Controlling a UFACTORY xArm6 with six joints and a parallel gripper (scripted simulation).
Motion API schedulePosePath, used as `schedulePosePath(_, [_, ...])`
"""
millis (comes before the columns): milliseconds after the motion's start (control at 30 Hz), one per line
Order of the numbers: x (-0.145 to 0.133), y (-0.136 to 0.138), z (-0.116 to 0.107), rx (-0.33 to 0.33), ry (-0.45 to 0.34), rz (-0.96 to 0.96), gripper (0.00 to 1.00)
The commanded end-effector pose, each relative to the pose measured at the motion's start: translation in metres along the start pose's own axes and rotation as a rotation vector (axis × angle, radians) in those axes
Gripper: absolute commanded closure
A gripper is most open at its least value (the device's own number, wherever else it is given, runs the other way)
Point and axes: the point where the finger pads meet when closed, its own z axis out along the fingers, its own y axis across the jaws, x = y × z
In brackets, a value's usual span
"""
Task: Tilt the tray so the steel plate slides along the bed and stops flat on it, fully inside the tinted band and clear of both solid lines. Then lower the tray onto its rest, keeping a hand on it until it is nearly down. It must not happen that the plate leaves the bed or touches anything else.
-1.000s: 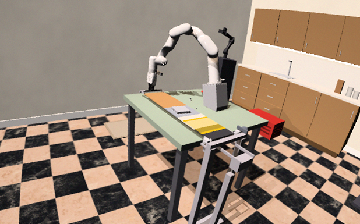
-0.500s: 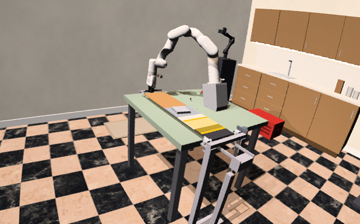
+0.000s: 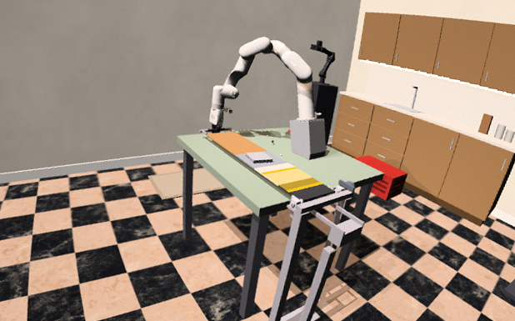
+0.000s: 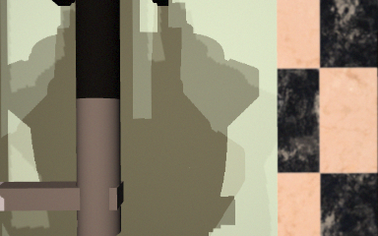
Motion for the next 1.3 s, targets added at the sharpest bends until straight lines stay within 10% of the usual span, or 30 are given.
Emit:
schedulePosePath(0, [-0.0012,-0.0011,-0.0011,0.002,-0.003,0.000,0.59])
schedulePosePath(333, [-0.0012,-0.0011,-0.0011,0.002,-0.003,0.000,0.59])
schedulePosePath(367, [-0.0012,-0.0011,-0.0011,0.002,-0.003,0.000,1.00])
schedulePosePath(1267, [-0.0012,-0.0011,-0.0011,0.002,-0.003,0.000,1.00])
